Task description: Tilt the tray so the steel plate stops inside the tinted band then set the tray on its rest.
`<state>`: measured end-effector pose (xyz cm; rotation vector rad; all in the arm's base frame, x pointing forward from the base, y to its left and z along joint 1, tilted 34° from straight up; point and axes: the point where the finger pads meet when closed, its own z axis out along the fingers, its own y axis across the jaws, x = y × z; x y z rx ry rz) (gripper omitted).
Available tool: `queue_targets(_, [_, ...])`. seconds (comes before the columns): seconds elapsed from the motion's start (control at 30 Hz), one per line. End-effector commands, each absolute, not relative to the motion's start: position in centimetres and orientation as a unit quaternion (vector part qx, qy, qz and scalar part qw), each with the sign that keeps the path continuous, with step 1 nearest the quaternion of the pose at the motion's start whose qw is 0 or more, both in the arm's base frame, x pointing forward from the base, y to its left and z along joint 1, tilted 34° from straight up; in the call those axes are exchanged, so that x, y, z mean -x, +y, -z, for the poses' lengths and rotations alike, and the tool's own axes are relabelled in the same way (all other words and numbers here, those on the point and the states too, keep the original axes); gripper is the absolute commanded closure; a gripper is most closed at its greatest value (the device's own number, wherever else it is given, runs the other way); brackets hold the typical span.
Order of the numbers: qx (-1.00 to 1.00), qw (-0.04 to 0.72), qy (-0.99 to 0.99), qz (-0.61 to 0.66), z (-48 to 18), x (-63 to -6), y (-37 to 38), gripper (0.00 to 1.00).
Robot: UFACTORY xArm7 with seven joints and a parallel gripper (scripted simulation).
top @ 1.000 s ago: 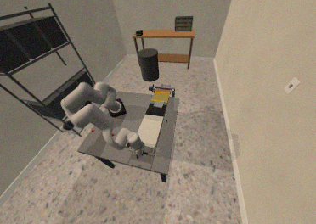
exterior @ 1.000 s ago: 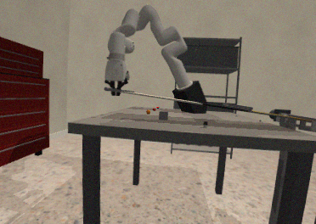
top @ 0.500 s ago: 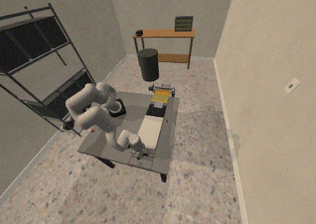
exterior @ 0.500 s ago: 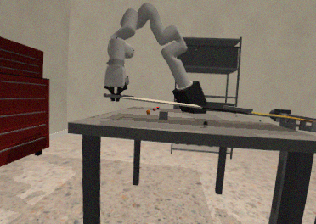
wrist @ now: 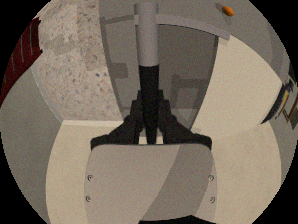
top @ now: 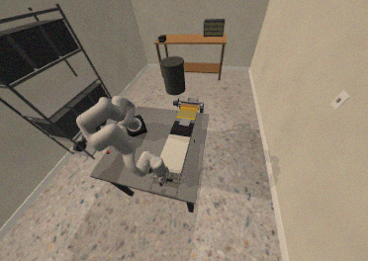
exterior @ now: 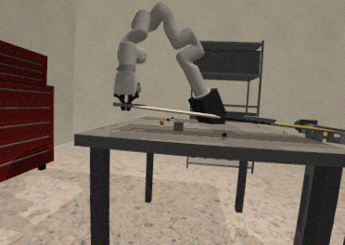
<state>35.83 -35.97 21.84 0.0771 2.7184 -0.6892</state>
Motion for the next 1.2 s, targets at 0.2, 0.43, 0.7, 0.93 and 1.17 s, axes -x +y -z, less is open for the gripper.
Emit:
queue_targets(0.2, [-0.027, 0.170, 0.955, 0.243, -23.7, -35.3, -34.8, 1.00])
queue_targets(0.43, [-0.027, 0.170, 0.955, 0.243, -22.2, -35.9, -35.9, 1.00])
queue_targets(0.7, [-0.027, 0.170, 0.955, 0.243, -21.6, -36.1, -36.2, 1.00])
queue_targets(0.93, [-0.027, 0.170, 0.955, 0.243, -21.6, -36.1, -36.3, 1.00])
queue_targets(1.17, [-0.027, 0.170, 0.955, 0.243, -27.5, -33.8, -31.9, 1.00])
